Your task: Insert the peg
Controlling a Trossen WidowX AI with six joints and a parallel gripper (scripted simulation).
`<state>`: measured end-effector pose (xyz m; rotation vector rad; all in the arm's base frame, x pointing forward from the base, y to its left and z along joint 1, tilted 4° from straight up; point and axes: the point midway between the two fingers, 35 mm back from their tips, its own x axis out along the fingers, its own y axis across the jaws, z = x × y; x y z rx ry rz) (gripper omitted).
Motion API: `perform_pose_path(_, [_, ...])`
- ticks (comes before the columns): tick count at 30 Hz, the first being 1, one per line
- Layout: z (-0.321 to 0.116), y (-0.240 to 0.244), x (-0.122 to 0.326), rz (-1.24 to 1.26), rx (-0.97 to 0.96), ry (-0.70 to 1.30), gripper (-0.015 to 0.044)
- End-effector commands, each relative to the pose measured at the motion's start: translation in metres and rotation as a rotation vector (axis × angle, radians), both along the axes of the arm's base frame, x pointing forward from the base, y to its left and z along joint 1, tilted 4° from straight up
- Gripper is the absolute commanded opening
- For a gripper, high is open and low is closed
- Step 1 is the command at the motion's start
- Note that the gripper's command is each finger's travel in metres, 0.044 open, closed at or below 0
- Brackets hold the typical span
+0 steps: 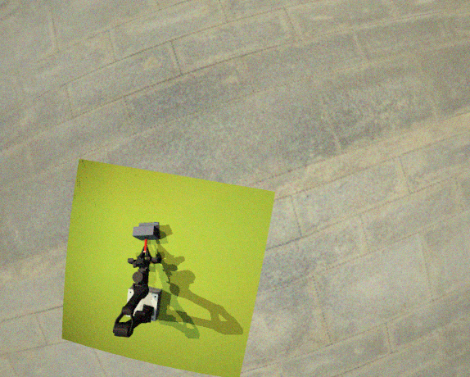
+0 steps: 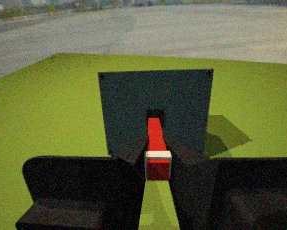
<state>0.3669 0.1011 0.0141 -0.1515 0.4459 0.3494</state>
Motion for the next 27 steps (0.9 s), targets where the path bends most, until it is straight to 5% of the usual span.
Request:
perform_pose_path(1, [0.0007,0.0005,0.0038,-0.002,-0.001,-0.007,0.0000])
perform_pose_path(27, [0.0022,0.0001,0.0027,0.000,0.000,0.000,0.0000])
